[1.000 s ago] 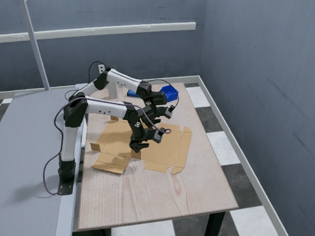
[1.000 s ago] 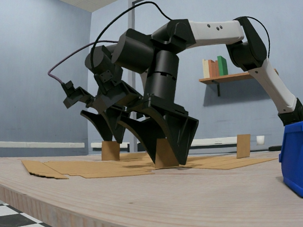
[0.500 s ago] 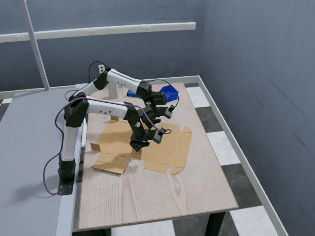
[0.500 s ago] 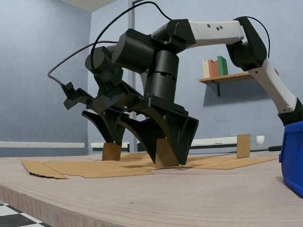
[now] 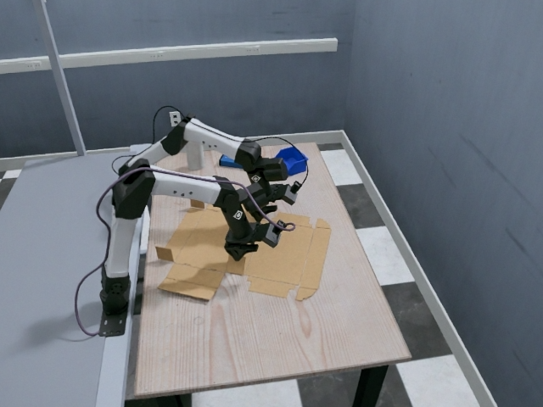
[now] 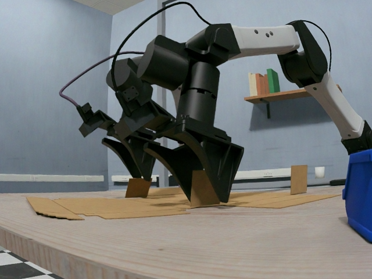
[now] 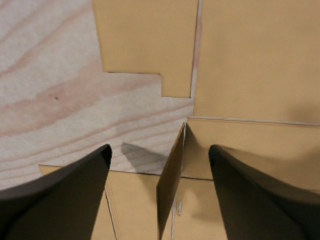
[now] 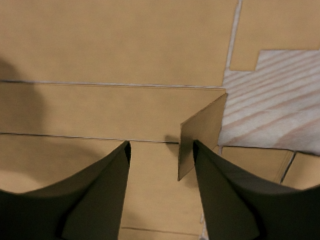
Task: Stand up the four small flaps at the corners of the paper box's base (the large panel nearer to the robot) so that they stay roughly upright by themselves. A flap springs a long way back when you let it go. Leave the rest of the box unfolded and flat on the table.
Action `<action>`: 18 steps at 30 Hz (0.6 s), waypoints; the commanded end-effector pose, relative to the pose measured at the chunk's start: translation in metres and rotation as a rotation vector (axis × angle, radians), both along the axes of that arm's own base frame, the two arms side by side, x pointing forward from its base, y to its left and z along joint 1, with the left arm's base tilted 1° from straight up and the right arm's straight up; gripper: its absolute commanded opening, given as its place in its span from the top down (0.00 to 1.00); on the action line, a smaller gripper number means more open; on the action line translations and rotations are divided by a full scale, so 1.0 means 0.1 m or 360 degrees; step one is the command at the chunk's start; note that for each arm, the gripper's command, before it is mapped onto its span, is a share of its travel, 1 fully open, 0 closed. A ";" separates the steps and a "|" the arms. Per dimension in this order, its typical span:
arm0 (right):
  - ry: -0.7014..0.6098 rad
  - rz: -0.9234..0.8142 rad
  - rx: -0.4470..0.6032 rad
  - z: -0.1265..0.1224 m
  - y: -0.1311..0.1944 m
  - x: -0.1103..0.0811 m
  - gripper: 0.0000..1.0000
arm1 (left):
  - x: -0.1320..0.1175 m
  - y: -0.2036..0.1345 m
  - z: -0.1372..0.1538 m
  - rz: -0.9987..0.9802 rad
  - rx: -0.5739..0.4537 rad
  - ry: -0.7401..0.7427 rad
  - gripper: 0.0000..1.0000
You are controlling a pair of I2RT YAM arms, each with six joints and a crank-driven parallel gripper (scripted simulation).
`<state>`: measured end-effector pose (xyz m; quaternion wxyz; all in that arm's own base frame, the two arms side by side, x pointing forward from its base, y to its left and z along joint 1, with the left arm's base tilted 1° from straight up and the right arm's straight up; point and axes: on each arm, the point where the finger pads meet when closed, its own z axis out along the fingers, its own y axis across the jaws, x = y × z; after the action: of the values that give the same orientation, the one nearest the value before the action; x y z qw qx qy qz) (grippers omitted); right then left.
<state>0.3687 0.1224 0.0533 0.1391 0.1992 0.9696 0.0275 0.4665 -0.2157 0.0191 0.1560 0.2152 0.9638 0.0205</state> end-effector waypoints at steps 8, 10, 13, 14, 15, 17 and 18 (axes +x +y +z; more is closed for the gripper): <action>0.0020 -0.0010 -0.0014 -0.29 0.09 0.02 0.49 | -0.07 0.05 -0.23 0.0013 0.0065 0.0052 0.19; 0.0022 -0.0010 -0.0016 -0.34 0.10 0.03 0.49 | -0.07 0.05 -0.23 0.0013 0.0065 0.0052 0.19; -0.0015 -0.0009 0.0003 -0.28 0.15 0.11 0.49 | -0.07 0.05 -0.23 0.0013 0.0065 0.0052 0.19; -0.0049 -0.0011 0.0020 -0.15 0.05 0.06 0.49 | -0.07 0.05 -0.23 0.0013 0.0065 0.0052 0.19; -0.0049 -0.0012 0.0019 -0.15 0.05 0.06 0.49 | -0.07 0.05 -0.23 0.0013 0.0065 0.0052 0.19; -0.0078 -0.0016 0.0024 -0.10 0.06 0.12 0.49 | -0.07 0.05 -0.23 0.0013 0.0065 0.0052 0.19; -0.0073 -0.0011 0.0022 -0.11 0.08 0.12 0.49 | -0.07 0.05 -0.23 0.0013 0.0065 0.0052 0.19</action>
<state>0.3705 0.1295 0.0286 0.1351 0.2013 0.9699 0.0251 0.4665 -0.2157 0.0191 0.1560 0.2152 0.9638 0.0205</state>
